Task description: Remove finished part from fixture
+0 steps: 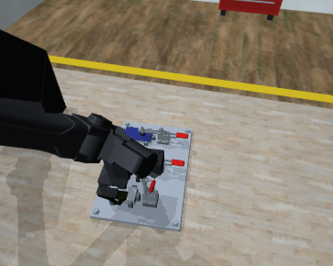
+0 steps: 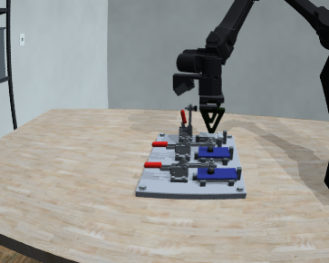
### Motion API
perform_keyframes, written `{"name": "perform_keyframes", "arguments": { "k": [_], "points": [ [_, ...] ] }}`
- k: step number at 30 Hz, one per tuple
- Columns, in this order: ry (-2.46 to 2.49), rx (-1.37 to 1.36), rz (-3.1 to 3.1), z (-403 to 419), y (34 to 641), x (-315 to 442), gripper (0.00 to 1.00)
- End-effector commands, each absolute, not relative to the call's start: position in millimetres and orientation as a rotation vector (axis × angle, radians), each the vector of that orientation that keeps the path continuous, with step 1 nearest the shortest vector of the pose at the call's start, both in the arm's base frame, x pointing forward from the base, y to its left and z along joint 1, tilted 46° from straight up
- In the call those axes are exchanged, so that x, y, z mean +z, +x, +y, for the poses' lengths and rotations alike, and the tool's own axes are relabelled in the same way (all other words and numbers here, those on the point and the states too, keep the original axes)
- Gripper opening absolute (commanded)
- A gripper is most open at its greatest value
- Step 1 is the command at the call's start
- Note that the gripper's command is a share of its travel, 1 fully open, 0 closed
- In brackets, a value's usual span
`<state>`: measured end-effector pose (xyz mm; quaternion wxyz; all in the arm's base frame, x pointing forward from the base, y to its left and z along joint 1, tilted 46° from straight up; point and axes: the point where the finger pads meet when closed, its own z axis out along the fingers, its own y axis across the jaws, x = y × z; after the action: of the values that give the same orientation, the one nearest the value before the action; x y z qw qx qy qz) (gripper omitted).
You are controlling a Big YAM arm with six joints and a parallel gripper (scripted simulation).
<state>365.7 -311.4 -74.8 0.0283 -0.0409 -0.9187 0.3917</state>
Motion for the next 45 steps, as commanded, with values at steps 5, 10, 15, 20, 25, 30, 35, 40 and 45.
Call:
{"name": "perform_keyframes", "arguments": {
  "k": [5, 10, 15, 20, 25, 30, 35, 40, 45],
  "points": [
    [-0.136, 1.208, -2.833, -322.8, 366.0, -81.0, 0.92],
    [-0.135, 1.208, -2.833, -327.4, 364.9, -85.9, 0.92],
    [-0.135, 1.207, -2.832, -332.6, 363.6, -91.4, 0.92],
    [-0.119, 1.210, -2.836, -331.6, 366.6, -94.5, 0.92],
    [-0.134, 1.207, -2.831, -339.9, 361.8, -99.1, 0.92],
    [-0.129, 1.207, -2.832, -341.2, 362.1, -102.0, 0.92],
    [-0.120, 1.204, -2.831, -340.0, 362.3, -103.4, 0.92],
    [-0.130, 1.207, -2.832, -341.5, 362.4, -101.1, 0.92],
    [-0.135, 1.201, -2.829, -343.1, 360.0, -103.9, 0.92]
  ]
}}
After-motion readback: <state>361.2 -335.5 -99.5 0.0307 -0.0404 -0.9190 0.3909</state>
